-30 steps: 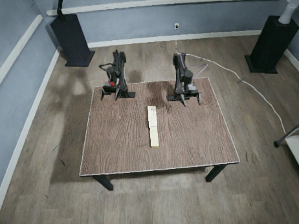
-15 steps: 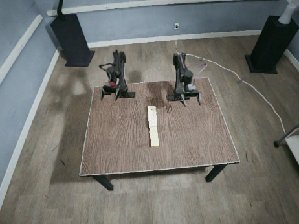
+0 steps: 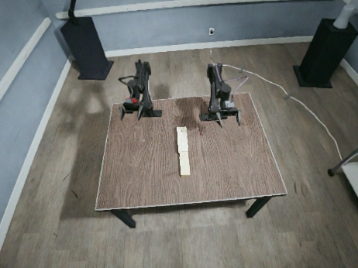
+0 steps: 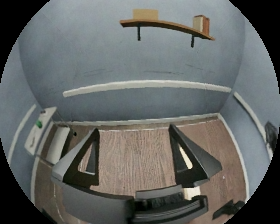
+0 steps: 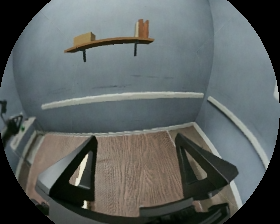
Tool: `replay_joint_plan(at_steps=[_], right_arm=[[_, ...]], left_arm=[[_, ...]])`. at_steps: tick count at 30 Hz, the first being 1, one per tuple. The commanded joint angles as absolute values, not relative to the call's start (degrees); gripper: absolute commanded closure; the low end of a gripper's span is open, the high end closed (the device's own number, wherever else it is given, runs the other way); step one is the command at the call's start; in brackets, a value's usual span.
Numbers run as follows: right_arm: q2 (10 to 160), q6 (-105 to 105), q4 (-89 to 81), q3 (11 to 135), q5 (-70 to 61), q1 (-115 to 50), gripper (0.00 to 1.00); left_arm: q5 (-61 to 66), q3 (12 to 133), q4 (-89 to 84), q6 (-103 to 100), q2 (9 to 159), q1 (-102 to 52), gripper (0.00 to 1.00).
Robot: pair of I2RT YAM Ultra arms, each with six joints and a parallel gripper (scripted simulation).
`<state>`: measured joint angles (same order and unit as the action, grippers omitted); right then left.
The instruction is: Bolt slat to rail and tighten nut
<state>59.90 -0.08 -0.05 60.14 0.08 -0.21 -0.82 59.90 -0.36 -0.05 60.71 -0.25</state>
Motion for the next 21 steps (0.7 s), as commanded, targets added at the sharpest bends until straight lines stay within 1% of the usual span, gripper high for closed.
replay_joint_plan(at_steps=[1, 9, 21], right_arm=[[59.87, 0.00, 0.27, 60.29, 0.00, 0.00, 0.00], [59.91, -0.25, -0.06, 60.30, 0.01, 0.34, 0.00], [63.07, -6.99, -6.24, 60.01, -0.28, 0.75, 0.00]], left_arm=[[-0.02, 60.29, 0.27, 0.01, 59.86, -0.01, 0.00], [-0.02, 60.29, 0.27, 0.01, 59.86, -0.01, 0.00], [-0.02, 60.29, 0.27, 0.01, 59.86, -0.01, 0.00]])
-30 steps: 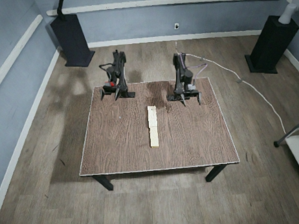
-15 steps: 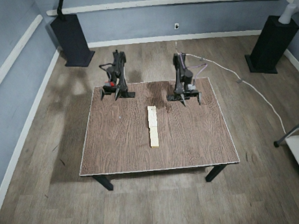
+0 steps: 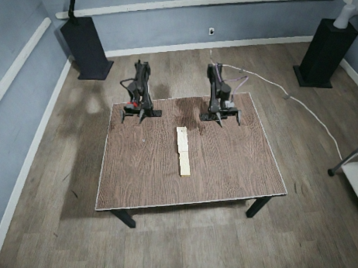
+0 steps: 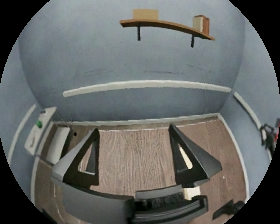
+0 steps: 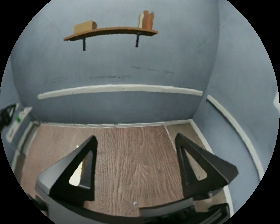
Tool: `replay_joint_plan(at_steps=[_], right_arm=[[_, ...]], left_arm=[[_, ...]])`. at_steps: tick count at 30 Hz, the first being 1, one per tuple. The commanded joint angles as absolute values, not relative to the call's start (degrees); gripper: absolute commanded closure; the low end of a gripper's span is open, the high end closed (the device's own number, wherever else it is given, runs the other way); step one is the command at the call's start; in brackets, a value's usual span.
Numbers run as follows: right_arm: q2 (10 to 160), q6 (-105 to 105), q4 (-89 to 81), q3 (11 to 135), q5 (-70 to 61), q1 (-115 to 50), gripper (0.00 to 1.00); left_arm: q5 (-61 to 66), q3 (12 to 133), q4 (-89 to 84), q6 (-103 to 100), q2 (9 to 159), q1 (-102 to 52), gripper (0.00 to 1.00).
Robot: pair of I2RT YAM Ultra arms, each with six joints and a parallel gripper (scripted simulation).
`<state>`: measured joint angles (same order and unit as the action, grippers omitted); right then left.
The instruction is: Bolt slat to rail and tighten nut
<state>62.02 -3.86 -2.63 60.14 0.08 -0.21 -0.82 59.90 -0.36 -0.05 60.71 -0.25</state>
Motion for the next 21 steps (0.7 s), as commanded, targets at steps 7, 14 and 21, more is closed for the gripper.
replay_joint_plan(at_steps=[7, 14, 21], right_arm=[[65.30, -12.04, -10.66, 59.97, -0.34, 0.99, 0.00], [67.04, -15.79, -14.09, 59.48, -0.27, 1.11, 0.00], [69.29, -21.04, -18.79, 59.42, -0.34, 1.35, 0.00]], left_arm=[[-0.02, 60.29, 0.27, 0.01, 59.86, -0.01, 0.00], [-0.02, 60.29, 0.27, 0.01, 59.86, -0.01, 0.00], [-0.02, 60.29, 0.27, 0.01, 59.86, -0.01, 0.00]])
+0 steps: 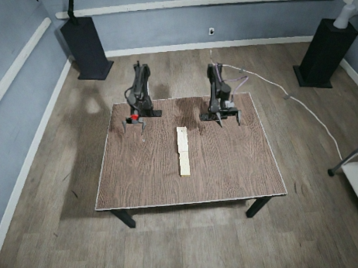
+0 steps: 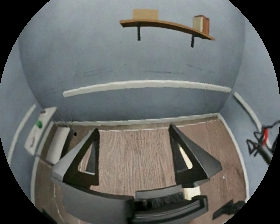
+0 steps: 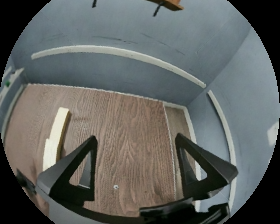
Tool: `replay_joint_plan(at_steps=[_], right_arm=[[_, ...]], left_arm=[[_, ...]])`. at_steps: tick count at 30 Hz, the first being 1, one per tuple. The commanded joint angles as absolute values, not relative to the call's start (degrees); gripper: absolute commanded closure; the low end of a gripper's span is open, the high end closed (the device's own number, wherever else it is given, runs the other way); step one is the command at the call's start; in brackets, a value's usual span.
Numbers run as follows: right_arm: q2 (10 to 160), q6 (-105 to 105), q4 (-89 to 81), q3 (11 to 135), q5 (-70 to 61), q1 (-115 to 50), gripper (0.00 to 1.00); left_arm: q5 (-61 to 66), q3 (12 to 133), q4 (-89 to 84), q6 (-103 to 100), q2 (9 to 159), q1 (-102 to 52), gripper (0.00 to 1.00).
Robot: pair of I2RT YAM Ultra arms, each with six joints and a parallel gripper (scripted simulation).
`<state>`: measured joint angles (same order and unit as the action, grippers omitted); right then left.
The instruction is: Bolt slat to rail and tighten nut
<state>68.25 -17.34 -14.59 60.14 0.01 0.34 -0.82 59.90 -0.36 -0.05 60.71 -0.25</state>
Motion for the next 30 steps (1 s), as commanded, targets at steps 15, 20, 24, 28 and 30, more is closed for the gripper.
replay_joint_plan(at_steps=[15, 20, 24, 28, 30], right_arm=[[73.90, -31.32, -27.93, 59.46, -0.32, 1.78, 0.00], [75.75, -35.43, -31.56, 59.46, -0.33, 1.96, 0.00], [76.50, -37.11, -33.04, 59.46, -0.34, 2.04, 0.00], [78.11, -40.54, -36.11, 59.50, -0.26, 2.16, 0.00], [78.84, -42.25, -37.66, 59.50, -0.30, 2.24, 0.00]], left_arm=[[-0.02, 60.29, 0.27, 0.01, 59.86, -0.01, 0.00], [-0.02, 60.29, 0.27, 0.01, 59.86, -0.01, 0.00], [-0.02, 60.29, 0.27, 0.01, 59.86, -0.01, 0.00], [-0.02, 60.29, 0.27, 0.01, 59.86, -0.01, 0.00], [-0.02, 60.29, 0.27, 0.01, 59.86, -0.01, 0.00]])
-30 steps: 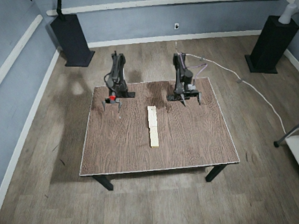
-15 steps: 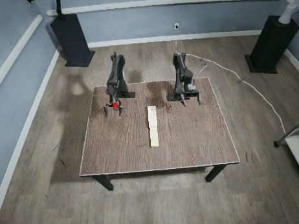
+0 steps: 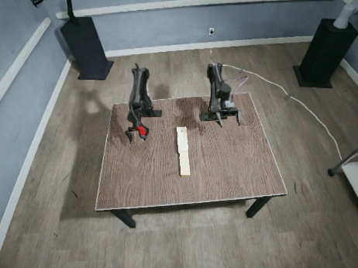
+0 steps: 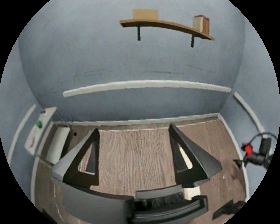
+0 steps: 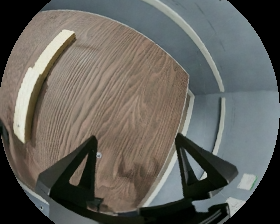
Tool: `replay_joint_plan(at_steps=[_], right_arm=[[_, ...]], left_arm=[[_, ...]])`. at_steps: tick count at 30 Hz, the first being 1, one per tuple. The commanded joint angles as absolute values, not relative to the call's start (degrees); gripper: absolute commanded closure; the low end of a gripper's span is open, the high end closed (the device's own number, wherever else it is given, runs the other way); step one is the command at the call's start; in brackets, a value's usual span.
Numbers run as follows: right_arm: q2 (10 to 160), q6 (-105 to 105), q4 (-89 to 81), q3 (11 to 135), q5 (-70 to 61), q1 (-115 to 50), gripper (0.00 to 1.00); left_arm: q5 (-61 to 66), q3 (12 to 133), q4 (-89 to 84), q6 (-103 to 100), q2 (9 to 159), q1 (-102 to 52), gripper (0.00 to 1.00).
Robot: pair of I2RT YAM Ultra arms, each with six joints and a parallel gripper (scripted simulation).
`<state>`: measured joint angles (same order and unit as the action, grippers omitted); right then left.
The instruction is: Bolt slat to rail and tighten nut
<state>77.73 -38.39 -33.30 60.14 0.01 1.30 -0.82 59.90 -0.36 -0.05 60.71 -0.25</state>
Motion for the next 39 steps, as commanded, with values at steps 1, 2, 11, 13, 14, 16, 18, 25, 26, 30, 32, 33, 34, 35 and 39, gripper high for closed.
replay_joint_plan(at_steps=[1, 2, 11, 13, 14, 16, 18, 25, 26, 30, 32, 33, 34, 35, 39], right_arm=[[79.21, -43.12, -38.44, 59.50, -0.31, 2.27, 0.00], [79.60, -43.98, -39.22, 59.50, -0.32, 2.31, 0.00], [82.44, -50.28, -44.79, 59.52, -0.33, 2.60, 0.00], [83.42, -52.18, -46.45, 59.52, -0.22, 2.64, 0.00], [83.80, -53.10, -47.29, 59.53, -0.24, 2.69, 0.00], [84.59, -54.96, -48.99, 59.54, -0.29, 2.78, 0.00], [85.42, -56.85, -50.70, 59.55, -0.32, 2.86, 0.00], [88.55, -63.76, -56.83, 59.59, -0.35, 3.19, 0.00], [89.01, -64.78, -57.74, 59.59, -0.35, 3.24, 0.00], [89.99, -66.65, -59.33, 59.54, -0.21, 3.27, 0.00], [90.43, -67.60, -60.17, 59.53, -0.19, 3.29, 0.00], [90.51, -67.73, -60.27, 59.50, -0.15, 3.29, 0.00], [90.54, -67.75, -60.25, 59.47, -0.11, 3.28, 0.00], [90.55, -67.76, -60.23, 59.44, -0.09, 3.27, 0.00], [90.10, -67.78, -60.18, 59.38, -0.04, 3.26, 0.00]], left_arm=[[-0.02, 60.29, 0.27, 0.01, 59.86, -0.01, 0.00], [-0.02, 60.29, 0.27, 0.01, 59.86, -0.01, 0.00], [-0.02, 60.29, 0.27, 0.01, 59.86, -0.01, 0.00], [-0.02, 60.29, 0.27, 0.01, 59.86, -0.01, 0.00], [-0.02, 60.29, 0.27, 0.01, 59.86, -0.01, 0.00], [-0.02, 60.29, 0.27, 0.01, 59.86, -0.01, 0.00], [-0.02, 60.29, 0.27, 0.01, 59.86, -0.01, 0.00], [-0.02, 60.29, 0.27, 0.01, 59.86, -0.01, 0.00], [-0.02, 60.29, 0.27, 0.01, 59.86, -0.01, 0.00], [-0.02, 60.29, 0.27, 0.01, 59.86, -0.01, 0.00], [-0.02, 60.29, 0.27, 0.01, 59.86, -0.01, 0.00], [-0.02, 60.29, 0.27, 0.01, 59.86, -0.01, 0.00], [-0.02, 60.29, 0.27, 0.01, 59.86, -0.01, 0.00], [-0.02, 60.29, 0.27, 0.01, 59.86, -0.01, 0.00], [-0.02, 60.29, 0.27, 0.01, 59.86, -0.01, 0.00]])
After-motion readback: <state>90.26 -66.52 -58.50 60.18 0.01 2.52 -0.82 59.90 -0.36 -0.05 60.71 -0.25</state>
